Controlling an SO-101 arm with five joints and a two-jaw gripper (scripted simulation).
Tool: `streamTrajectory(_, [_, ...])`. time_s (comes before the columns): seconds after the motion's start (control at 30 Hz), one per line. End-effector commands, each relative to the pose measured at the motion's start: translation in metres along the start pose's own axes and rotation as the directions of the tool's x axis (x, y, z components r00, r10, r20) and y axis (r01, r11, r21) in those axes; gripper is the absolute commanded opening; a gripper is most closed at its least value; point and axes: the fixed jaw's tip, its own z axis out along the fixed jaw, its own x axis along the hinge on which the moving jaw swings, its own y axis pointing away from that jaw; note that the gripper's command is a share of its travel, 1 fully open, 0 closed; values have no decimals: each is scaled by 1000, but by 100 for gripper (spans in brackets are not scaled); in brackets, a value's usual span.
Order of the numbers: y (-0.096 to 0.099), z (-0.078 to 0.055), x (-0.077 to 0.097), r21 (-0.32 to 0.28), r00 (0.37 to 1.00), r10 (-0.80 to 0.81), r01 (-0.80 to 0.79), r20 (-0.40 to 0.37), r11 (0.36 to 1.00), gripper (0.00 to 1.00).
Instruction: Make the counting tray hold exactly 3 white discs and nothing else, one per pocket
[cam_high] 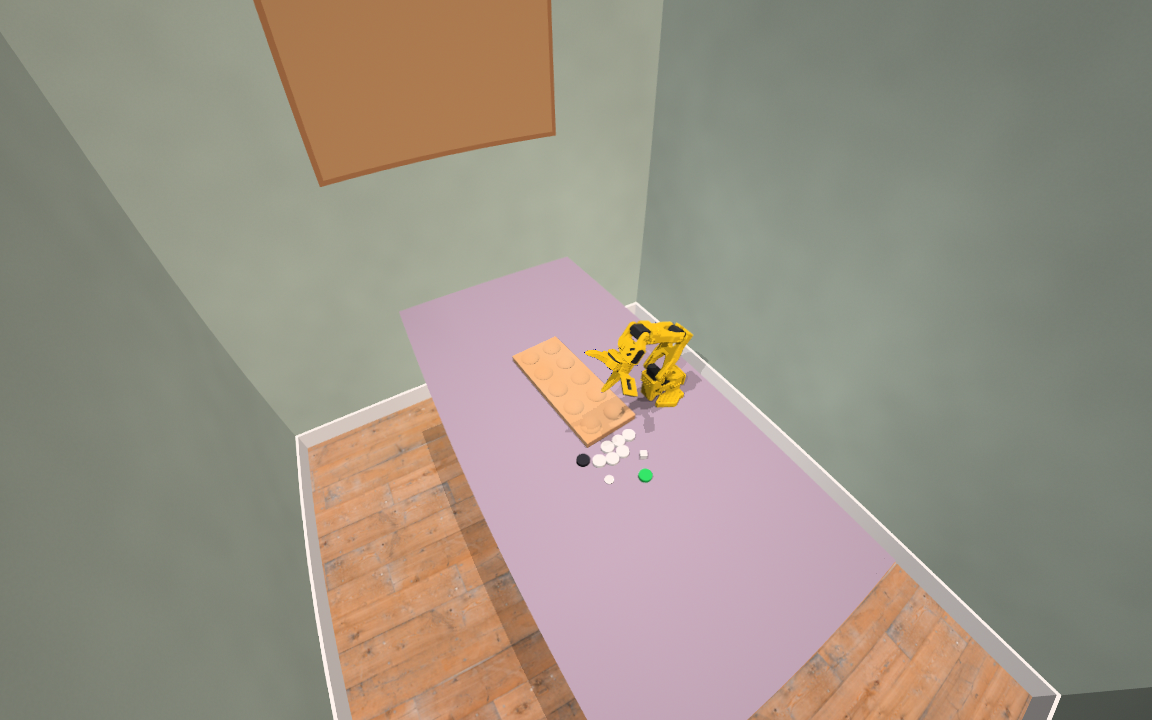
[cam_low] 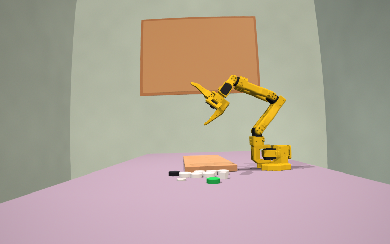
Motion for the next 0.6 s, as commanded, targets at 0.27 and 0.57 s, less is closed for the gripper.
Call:
streamTrajectory(0.27, [-6,6,-38,50,864,-492,489,107,871,100])
streamTrajectory(0.57, [-1,13,-60,88,670,-725,722,158,686,100])
